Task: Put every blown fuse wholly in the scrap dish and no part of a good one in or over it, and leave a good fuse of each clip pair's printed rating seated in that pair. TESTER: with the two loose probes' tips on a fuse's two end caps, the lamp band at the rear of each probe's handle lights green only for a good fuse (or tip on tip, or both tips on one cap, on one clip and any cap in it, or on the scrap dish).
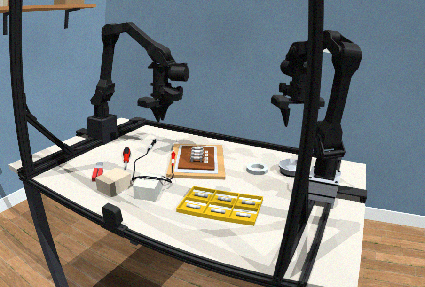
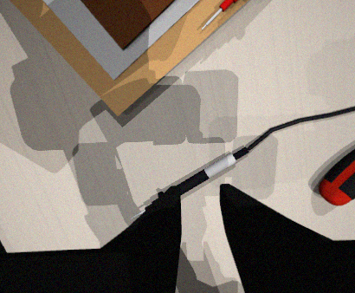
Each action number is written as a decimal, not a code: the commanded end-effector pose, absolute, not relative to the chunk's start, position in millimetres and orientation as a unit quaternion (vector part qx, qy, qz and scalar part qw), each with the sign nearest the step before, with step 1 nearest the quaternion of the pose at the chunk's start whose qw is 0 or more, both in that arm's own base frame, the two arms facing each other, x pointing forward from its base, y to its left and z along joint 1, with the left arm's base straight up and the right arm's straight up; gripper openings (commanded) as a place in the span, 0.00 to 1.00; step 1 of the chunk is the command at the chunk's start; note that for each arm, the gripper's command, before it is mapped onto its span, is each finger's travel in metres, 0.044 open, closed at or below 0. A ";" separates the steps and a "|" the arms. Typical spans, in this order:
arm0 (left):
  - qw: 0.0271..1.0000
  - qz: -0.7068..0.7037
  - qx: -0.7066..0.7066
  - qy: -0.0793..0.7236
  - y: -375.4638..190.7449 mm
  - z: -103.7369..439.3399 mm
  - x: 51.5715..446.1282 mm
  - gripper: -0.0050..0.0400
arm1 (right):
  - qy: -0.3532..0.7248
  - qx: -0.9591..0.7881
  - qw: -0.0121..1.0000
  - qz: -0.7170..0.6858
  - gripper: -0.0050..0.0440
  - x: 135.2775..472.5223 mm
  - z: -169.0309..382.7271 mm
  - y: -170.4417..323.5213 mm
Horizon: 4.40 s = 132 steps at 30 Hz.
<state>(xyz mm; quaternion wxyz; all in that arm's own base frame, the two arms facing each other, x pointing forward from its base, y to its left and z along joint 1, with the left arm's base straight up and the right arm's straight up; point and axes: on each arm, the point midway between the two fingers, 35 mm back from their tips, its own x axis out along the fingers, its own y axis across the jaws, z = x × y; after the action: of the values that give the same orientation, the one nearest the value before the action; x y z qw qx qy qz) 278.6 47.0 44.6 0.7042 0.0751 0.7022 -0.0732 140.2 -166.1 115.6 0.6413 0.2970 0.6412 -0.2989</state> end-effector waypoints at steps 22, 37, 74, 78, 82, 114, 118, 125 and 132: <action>0.676 -0.231 0.236 0.659 -4.2 30.4 345.1 0.31 | 0.636 0.295 0.647 -0.300 0.92 143.2 120.3 -169.6; 0.638 -0.316 0.320 0.625 -33.5 18.8 378.2 0.31 | 0.636 0.295 0.647 -0.300 0.92 143.2 120.3 -169.6; 0.610 -0.360 0.359 0.608 -46.6 -19.4 390.7 0.31 | 0.636 0.295 0.647 -0.300 0.92 143.2 120.3 -169.6; 0.627 -0.352 0.367 0.591 -47.9 -2.4 401.4 0.31 | 0.636 0.295 0.647 -0.300 0.92 143.2 120.3 -169.6; 0.617 -0.356 0.363 0.601 -47.6 -11.0 395.6 0.31 | 0.636 0.295 0.647 -0.300 0.92 143.2 120.3 -169.6; 0.610 -0.360 0.359 0.608 -46.3 -43.4 391.4 0.31 | 0.636 0.295 0.647 -0.300 0.92 143.2 120.3 -169.6; 0.610 -0.360 0.359 0.608 -46.3 -47.4 391.1 0.31 | 0.636 0.295 0.647 -0.300 0.92 143.2 120.3 -169.6; 0.611 -0.359 0.360 0.607 -46.6 -52.1 393.1 0.31 | 0.636 0.295 0.647 -0.300 0.92 143.2 120.3 -169.6; 0.617 -0.356 0.363 0.601 -46.8 -46.0 394.6 0.31 | 0.636 0.295 0.647 -0.300 0.92 143.2 120.3 -169.6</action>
<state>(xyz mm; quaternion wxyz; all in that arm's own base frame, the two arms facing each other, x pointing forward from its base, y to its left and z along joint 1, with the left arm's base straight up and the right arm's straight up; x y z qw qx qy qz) 392.0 -47.1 -54.3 0.6092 0.3596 0.6089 -0.3589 140.2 -166.1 115.6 0.6413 0.2970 0.6412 -0.2989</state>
